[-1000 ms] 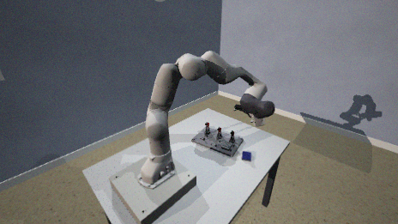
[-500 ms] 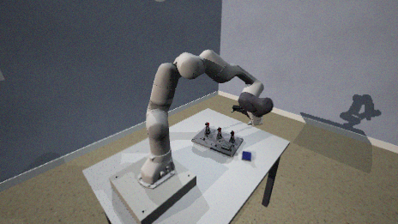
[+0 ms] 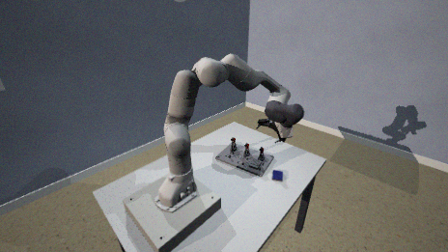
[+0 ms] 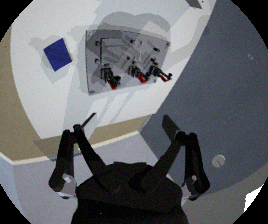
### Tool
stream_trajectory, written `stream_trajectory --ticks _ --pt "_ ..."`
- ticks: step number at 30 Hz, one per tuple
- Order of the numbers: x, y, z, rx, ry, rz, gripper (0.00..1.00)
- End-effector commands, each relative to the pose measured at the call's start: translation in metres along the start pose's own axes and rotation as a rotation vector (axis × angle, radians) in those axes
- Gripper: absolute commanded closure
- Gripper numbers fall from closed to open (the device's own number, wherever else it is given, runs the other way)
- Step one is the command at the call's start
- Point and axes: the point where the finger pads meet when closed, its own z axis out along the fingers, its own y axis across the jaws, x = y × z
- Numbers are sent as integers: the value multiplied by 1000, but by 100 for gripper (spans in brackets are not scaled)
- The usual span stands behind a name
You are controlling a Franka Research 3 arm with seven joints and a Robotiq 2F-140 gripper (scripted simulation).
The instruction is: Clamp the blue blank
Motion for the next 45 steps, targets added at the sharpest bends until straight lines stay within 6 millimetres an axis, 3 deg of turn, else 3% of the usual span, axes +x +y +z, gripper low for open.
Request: stream_trajectory --ticks 1,10,11,20,21,28,29,34,35,40,45 --pt "12 7 5 37 82 56 0" --pt "12 7 5 37 82 56 0" --pt "35 14 8 105 198 70 0" --pt "35 14 8 105 198 70 0" --pt "53 18 7 184 296 75 0" --pt "53 18 7 184 296 75 0" --pt "66 20 3 267 373 72 0" --pt "66 20 3 267 373 72 0" --pt "74 22 -1 348 429 62 0" --pt "74 22 -1 348 429 62 0" --pt "79 24 -10 479 492 34 0"
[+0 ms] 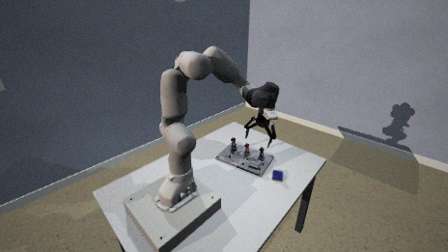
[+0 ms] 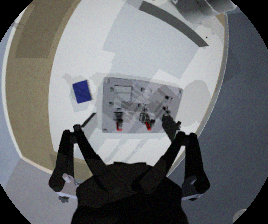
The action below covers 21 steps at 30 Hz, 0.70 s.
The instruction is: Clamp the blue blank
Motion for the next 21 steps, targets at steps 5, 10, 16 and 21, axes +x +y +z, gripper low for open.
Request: stream_trajectory --ticks 5,10,16,21 --pt "3 -6 -11 170 43 93 0" --pt "3 -6 -11 178 44 92 0" --pt "3 -6 -11 178 44 92 0" --pt "3 -6 -11 178 44 92 0"
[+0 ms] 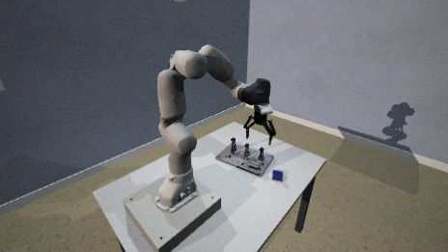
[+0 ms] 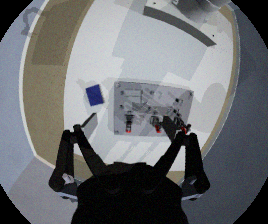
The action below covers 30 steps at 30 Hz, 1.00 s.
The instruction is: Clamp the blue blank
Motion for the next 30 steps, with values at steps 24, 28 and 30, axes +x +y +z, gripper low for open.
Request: stream_trajectory --ticks 24,28,30 --pt "-1 0 -1 5 -2 37 72" --pt "-1 0 -1 5 -2 37 72" --pt "-1 0 -1 5 -2 37 72"
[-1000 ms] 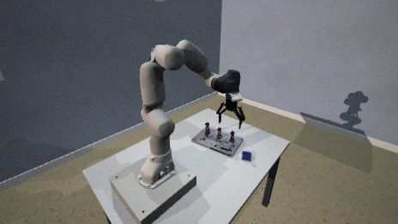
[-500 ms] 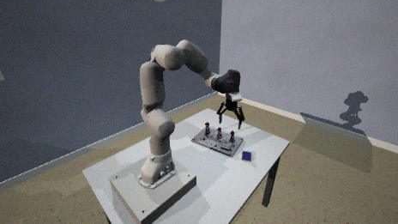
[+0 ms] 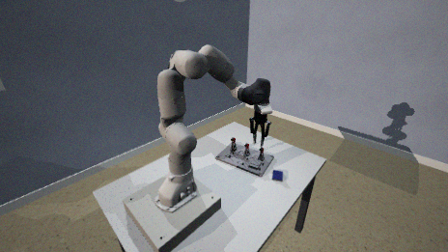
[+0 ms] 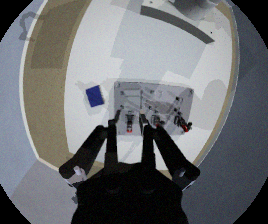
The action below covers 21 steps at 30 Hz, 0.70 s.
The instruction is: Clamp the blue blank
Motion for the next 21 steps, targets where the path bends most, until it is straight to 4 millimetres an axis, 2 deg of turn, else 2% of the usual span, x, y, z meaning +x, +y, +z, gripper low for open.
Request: stream_trajectory --ticks 1,18,19,21 --pt "-1 0 -1 4 -2 5 72" --pt "-1 0 -1 4 -2 5 72" --pt "-1 0 0 3 -2 5 42" --pt "-1 0 4 1 -2 4 42"
